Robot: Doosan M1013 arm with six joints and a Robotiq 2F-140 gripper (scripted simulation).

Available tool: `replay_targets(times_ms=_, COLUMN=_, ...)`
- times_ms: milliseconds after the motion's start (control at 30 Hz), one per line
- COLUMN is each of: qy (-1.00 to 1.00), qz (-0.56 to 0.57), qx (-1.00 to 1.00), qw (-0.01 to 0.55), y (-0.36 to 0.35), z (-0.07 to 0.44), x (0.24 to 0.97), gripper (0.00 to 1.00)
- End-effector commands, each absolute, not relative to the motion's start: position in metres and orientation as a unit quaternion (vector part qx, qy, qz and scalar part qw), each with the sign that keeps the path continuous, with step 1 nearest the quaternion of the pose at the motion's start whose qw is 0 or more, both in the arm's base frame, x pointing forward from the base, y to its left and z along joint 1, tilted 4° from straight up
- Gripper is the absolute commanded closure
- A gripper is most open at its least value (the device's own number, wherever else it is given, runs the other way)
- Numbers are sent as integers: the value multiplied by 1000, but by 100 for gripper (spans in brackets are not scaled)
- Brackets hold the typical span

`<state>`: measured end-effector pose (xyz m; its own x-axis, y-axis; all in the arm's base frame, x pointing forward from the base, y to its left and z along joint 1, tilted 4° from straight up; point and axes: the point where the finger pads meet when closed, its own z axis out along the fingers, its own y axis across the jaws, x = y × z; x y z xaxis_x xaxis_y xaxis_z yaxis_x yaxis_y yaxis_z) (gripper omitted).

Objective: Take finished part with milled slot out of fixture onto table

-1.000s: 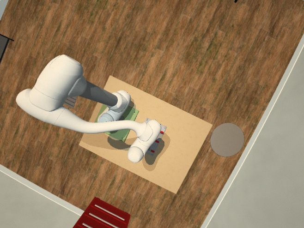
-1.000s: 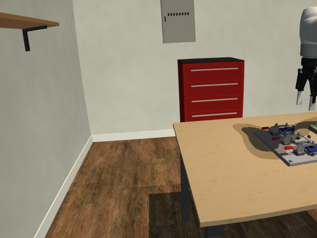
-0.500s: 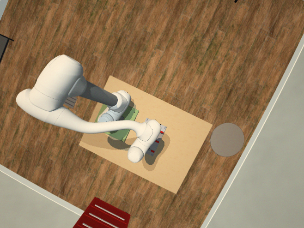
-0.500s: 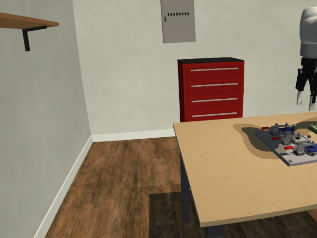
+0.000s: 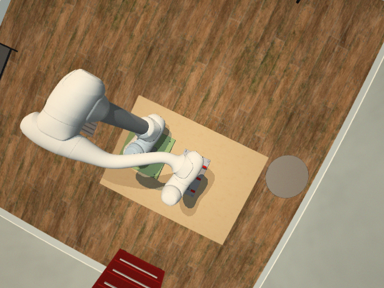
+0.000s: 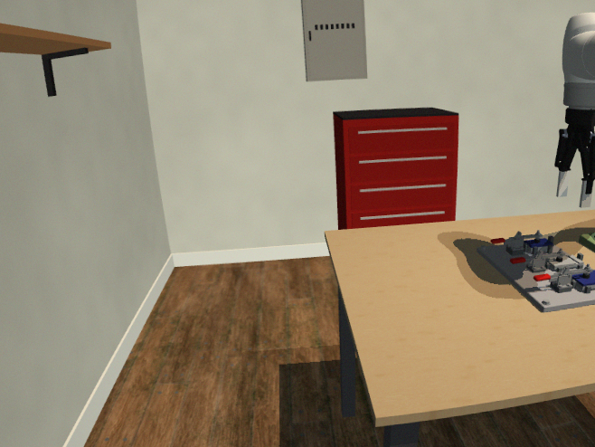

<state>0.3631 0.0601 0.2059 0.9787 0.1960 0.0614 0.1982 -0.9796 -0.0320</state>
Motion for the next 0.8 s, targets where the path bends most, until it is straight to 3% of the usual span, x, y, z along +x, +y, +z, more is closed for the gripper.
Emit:
replay_targets(times_ms=0, qy=-99, qz=-29, qx=-994, qw=19, y=60, z=206, x=363, gripper=42)
replay_targets(times_ms=300, qy=-99, qz=-29, qx=-994, qw=19, y=60, z=206, x=363, gripper=42)
replay_targets(times_ms=333, qy=-99, qz=-29, qx=-994, qw=19, y=60, z=206, x=363, gripper=72)
replay_targets(times_ms=767, qy=-99, qz=-29, qx=-994, qw=19, y=60, z=206, x=363, gripper=72)
